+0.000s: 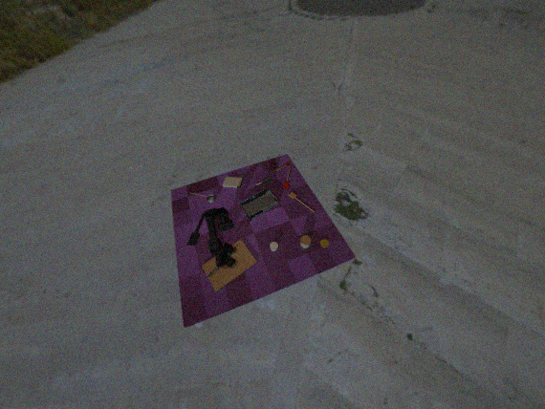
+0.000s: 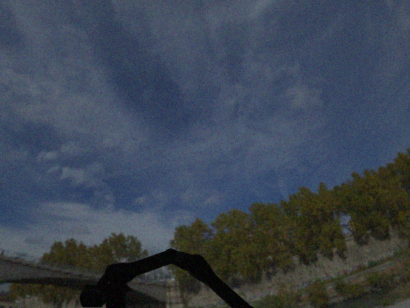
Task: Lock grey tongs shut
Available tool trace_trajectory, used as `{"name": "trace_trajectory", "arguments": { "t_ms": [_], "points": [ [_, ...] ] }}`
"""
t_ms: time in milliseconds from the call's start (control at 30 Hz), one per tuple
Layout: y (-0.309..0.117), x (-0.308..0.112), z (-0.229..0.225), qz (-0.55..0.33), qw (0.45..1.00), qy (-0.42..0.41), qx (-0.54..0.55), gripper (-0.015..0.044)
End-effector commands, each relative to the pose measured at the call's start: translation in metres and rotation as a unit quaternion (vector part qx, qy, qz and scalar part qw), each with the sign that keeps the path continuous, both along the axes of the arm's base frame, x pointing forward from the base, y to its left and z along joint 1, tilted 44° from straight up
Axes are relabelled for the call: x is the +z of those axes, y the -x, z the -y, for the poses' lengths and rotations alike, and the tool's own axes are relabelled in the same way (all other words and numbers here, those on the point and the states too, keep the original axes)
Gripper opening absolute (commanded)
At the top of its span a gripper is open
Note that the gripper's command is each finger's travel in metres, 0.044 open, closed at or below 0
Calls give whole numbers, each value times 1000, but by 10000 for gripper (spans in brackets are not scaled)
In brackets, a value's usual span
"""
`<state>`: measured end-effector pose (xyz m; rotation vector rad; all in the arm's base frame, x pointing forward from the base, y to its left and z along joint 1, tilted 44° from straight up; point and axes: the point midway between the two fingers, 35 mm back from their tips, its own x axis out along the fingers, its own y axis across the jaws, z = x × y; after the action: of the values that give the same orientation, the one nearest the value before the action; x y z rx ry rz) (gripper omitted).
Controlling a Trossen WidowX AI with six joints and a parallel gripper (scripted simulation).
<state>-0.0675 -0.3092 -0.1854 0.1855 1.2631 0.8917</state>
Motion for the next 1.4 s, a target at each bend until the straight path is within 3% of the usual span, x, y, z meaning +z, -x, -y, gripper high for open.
{"name": "trace_trajectory", "arguments": {
  "t_ms": [0, 1033, 1367],
  "points": [
    [0, -5, -6, 0, 1000, -1, 3, -150],
    [-2, -32, -38, -1, 1000, -1, 3, -150],
    [-2, -31, -37, 0, 1000, -1, 0, 113]
  ]
}}
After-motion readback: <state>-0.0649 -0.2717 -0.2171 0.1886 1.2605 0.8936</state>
